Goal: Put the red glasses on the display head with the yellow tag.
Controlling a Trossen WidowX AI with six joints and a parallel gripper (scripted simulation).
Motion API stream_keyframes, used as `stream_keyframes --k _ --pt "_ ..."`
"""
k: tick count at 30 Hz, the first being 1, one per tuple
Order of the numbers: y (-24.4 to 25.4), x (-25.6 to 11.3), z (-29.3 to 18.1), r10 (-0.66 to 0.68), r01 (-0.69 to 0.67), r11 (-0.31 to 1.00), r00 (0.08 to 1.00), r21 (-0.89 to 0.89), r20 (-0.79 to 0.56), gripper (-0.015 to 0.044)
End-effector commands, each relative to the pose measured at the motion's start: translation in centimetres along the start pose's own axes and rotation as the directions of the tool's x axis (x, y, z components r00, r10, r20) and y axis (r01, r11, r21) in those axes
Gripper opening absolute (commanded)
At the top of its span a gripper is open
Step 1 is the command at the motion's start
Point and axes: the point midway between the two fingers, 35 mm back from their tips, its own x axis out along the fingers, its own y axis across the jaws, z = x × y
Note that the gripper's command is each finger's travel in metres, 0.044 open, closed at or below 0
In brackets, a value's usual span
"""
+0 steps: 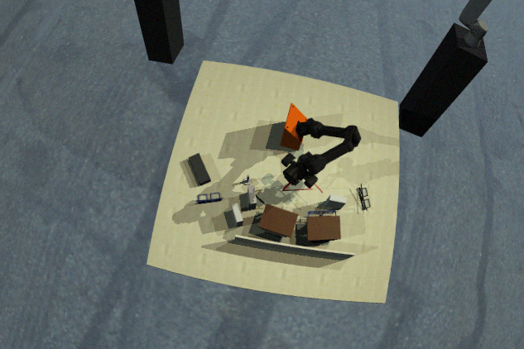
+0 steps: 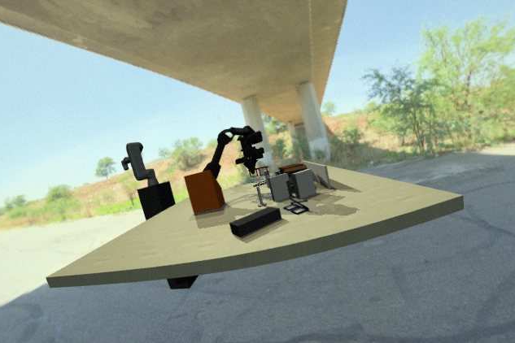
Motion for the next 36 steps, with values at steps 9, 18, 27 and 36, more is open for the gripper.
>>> stream_keyframes --k 9,18,27,36 --pt "-4.0 -0.8 4.5 -0.017 0.018 0.995 1.000 -0.102 0.008 0.0000" --pt "-7.7 -1.1 7.3 -0.022 0.024 0.984 1.000 -0.179 0.011 0.0000" --pt "-11.9 -1.1 9.7 -0.024 0.025 0.966 1.000 -0.256 0.010 0.0000" --pt "-16.5 -0.7 11.4 -0.021 0.022 0.943 1.000 -0.333 0.007 0.0000"
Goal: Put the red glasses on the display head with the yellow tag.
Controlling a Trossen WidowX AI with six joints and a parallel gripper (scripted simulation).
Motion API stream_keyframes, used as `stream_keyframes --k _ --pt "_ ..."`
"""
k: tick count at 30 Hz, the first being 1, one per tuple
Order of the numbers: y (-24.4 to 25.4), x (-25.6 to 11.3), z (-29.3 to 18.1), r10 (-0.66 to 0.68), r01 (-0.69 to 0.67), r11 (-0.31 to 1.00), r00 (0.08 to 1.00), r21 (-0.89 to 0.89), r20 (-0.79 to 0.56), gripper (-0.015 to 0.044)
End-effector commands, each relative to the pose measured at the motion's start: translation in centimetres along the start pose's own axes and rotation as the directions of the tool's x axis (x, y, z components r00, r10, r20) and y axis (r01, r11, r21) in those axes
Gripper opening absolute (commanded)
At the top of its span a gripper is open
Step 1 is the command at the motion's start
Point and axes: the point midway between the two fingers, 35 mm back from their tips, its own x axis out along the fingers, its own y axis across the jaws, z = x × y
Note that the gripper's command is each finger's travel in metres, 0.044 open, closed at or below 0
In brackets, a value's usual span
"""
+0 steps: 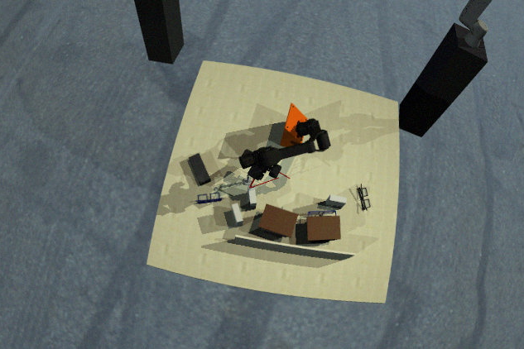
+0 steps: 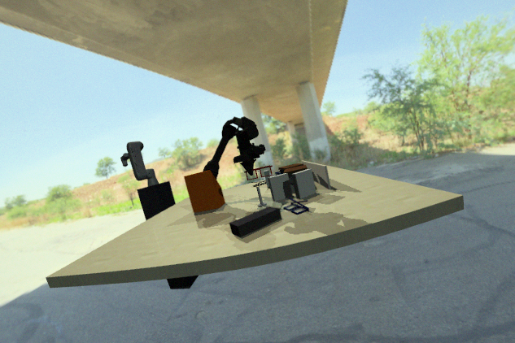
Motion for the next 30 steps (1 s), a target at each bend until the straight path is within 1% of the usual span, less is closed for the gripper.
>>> stream_keyframes --k 1,12,20,23,30 --pt "-2.3 0.4 0.0 -0.002 0.002 0.999 1.000 -0.039 -0.005 0.0000" --pt "-8.2 1.7 -0.7 0.010 -0.011 0.990 1.000 -0.138 -0.008 0.0000" --pt "-8.5 2.1 -0.7 0.011 -0.012 0.989 1.000 -0.144 -0.008 0.0000" --pt "-8.5 3.2 -0.7 0.011 -0.012 0.989 1.000 -0.144 -0.008 0.0000" --pt "-8.4 7.4 -0.7 0.013 -0.014 0.989 1.000 -0.145 -0.008 0.0000"
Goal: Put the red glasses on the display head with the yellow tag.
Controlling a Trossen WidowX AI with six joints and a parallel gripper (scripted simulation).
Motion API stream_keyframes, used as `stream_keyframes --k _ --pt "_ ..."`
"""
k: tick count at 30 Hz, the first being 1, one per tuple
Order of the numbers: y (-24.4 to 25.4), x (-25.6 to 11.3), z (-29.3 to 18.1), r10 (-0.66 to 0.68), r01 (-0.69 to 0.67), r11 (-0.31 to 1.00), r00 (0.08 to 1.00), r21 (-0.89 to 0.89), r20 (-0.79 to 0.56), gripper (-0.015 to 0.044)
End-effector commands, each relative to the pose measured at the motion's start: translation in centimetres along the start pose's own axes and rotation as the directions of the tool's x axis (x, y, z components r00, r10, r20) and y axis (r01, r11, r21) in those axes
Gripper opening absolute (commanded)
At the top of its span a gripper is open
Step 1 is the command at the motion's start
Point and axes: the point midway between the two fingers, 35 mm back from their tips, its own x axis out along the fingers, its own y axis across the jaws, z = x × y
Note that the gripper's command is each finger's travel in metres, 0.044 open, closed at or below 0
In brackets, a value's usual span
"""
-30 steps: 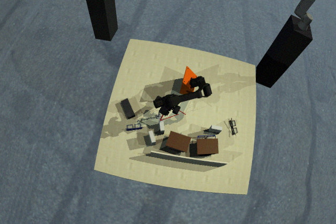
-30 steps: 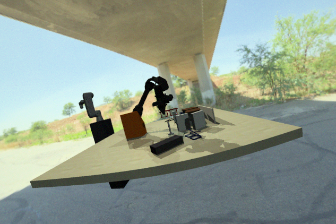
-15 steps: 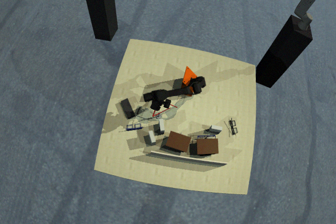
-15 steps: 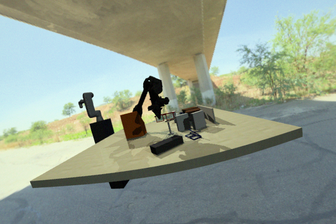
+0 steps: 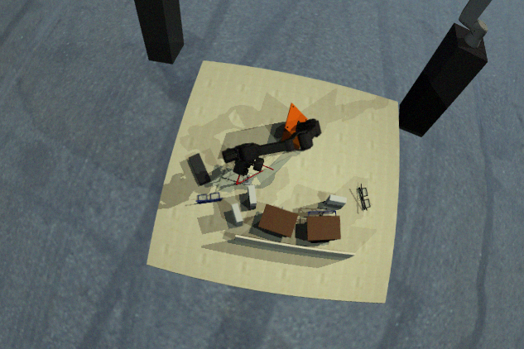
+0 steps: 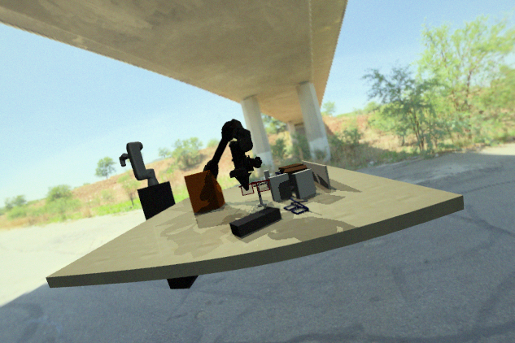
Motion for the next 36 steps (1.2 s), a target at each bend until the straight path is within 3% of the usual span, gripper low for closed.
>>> stream_keyframes --k 1,36 --pt "0.3 2.5 -0.6 0.021 -0.020 1.000 1.000 0.015 -0.010 0.0000" --pt "-1.5 2.6 -2.2 0.018 -0.018 1.000 1.000 0.015 -0.010 0.0000"
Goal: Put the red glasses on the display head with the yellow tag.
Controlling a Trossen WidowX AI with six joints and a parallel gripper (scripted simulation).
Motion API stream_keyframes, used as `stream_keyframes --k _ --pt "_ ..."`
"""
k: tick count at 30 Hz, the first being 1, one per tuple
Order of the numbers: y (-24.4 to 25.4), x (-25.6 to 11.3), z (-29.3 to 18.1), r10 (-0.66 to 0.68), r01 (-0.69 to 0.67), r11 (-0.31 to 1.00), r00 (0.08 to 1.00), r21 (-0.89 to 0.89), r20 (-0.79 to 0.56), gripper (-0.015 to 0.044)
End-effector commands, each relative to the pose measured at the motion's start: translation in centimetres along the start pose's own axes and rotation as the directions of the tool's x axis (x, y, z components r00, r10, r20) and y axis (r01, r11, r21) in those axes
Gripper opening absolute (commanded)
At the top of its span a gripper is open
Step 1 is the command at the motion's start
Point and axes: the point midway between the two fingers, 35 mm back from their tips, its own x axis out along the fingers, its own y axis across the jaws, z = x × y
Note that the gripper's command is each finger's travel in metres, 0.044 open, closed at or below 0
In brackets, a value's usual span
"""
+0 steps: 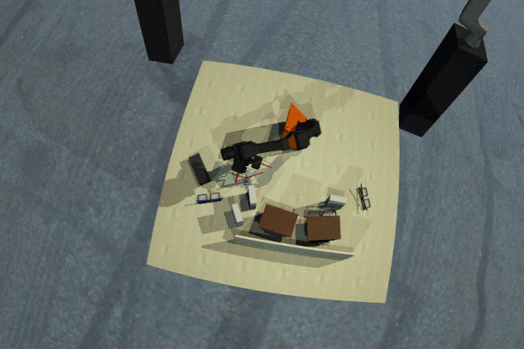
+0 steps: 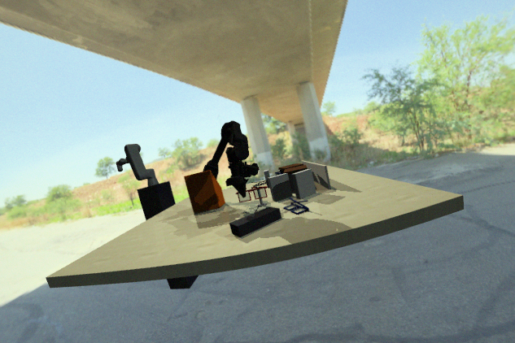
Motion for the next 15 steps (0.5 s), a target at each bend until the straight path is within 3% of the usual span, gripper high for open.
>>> stream_keyframes --k 1,15 --pt "-0.5 0.2 -0.5 -0.002 0.002 1.000 1.000 -0.001 -0.008 0.0000" --pt "-1.3 0.1 -1.6 -0.004 0.004 1.000 1.000 0.000 -0.008 0.0000"
